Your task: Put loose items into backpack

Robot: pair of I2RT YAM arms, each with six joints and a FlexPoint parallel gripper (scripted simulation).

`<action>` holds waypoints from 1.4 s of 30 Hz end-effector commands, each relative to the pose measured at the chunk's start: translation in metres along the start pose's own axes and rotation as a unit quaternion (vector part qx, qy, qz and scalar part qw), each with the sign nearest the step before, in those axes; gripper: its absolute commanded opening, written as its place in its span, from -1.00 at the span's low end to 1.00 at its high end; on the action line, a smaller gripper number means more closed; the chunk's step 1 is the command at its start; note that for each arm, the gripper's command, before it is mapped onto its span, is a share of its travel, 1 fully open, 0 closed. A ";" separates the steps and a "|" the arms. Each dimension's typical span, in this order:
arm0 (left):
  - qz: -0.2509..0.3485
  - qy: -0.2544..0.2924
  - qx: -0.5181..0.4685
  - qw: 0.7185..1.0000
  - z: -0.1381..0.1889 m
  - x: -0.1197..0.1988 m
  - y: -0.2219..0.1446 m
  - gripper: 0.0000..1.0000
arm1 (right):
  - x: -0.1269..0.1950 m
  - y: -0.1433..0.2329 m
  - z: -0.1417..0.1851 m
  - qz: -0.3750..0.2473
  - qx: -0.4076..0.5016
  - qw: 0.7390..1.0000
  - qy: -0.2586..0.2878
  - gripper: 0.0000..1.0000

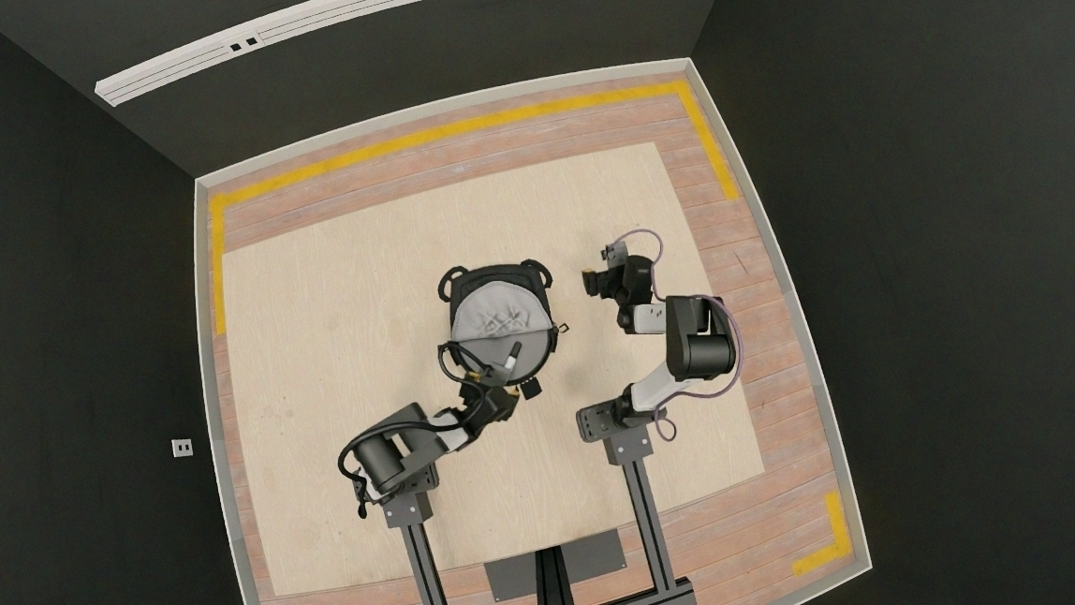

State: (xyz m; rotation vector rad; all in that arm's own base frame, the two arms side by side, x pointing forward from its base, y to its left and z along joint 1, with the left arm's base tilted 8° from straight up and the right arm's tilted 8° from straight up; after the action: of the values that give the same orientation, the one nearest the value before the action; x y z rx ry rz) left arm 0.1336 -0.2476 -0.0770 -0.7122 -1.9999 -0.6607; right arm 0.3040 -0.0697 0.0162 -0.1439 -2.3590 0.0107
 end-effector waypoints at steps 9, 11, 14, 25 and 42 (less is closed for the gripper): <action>0.004 -0.019 0.005 1.000 0.027 0.023 0.058 0.80 | 0.001 0.000 -0.005 -0.001 0.002 1.000 -0.008 0.80; 0.003 -0.019 0.004 1.000 0.034 0.026 0.069 0.80 | 0.001 0.000 -0.005 -0.001 0.002 1.000 -0.008 0.80; 0.003 -0.019 0.004 1.000 0.038 0.028 0.074 0.80 | 0.001 0.000 -0.005 -0.001 0.002 1.000 -0.008 0.80; -0.003 -0.018 -0.001 1.000 0.078 0.046 0.134 0.80 | 0.001 0.000 -0.005 -0.001 0.002 1.000 -0.008 0.80; -0.088 -0.037 0.089 0.991 0.085 0.064 0.234 0.80 | 0.001 0.000 -0.005 -0.001 0.002 1.000 -0.008 0.80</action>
State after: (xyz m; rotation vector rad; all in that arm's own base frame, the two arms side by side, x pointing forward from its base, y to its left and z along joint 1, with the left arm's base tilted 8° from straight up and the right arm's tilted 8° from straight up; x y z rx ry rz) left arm 0.2089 -0.0165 -0.0269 -0.4336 -2.1675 -0.5627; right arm 0.3040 -0.0697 0.0162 -0.1439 -2.3590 0.0107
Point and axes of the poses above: on each arm, the point where the finger pads meet when closed, its own x axis back along the fingers, its own y axis across the jaws, z = x × y, the point moved 6 cm from there along x, back along the fingers, and after that the axes turned 7 degrees about -x, right-handed, at the moved point
